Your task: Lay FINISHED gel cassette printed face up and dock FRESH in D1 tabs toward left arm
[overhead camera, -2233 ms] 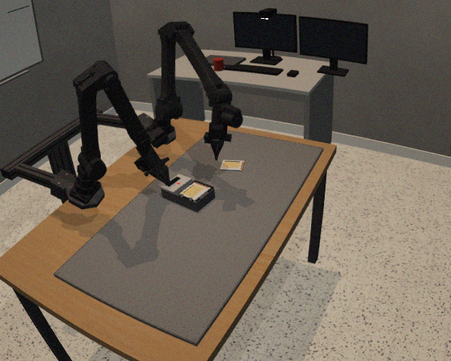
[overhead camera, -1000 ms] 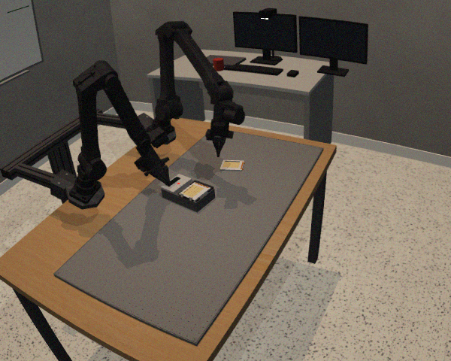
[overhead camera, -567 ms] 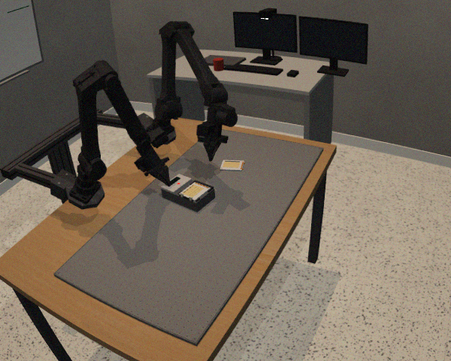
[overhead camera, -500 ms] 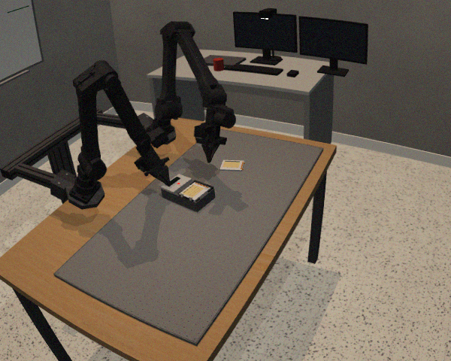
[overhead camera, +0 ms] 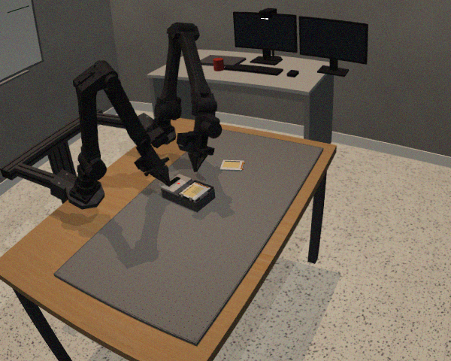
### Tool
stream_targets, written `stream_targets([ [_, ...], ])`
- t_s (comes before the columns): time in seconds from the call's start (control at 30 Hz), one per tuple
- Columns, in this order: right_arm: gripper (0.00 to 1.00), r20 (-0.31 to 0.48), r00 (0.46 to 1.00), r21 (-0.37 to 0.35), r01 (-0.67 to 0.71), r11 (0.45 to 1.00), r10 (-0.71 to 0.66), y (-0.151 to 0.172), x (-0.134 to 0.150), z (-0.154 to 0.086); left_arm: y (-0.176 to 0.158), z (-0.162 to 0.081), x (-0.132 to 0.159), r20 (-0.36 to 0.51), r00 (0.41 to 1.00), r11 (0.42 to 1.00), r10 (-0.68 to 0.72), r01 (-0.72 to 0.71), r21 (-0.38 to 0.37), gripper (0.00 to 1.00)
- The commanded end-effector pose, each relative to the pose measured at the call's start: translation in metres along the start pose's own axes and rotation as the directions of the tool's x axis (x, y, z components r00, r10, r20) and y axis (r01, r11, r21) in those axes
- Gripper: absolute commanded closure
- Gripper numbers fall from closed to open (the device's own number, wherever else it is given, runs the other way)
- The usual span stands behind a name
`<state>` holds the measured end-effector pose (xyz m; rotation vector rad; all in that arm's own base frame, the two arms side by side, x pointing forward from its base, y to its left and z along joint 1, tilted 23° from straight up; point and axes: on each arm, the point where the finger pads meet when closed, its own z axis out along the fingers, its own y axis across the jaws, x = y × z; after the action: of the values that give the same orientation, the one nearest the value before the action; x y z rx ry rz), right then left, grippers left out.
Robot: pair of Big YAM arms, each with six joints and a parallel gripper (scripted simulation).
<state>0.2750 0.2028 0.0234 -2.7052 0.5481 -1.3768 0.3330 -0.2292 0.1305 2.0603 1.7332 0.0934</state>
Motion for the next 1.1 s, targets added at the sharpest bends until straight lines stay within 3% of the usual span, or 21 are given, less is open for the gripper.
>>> stream_targets([
  [0.0, 1.00, 0.081, 0.993, -0.088, 0.091, 0.992, -0.084, 0.046, -0.040, 0.019, -0.003, 0.013, -0.011, 0.001, 1.000, 1.000, 0.026, -0.026, 0.011, 1.00],
  [0.43, 1.00, 0.081, 0.993, -0.088, 0.091, 0.992, -0.084, 0.046, -0.040, 0.019, -0.013, 0.035, -0.037, 0.001, 1.000, 1.000, 0.026, -0.026, 0.011, 1.00],
  [1.07, 1.00, 0.081, 0.993, -0.088, 0.091, 0.992, -0.084, 0.046, -0.040, 0.019, -0.011, 0.034, -0.026, -0.008, 1.000, 1.000, -0.030, 0.030, -0.004, 1.00],
])
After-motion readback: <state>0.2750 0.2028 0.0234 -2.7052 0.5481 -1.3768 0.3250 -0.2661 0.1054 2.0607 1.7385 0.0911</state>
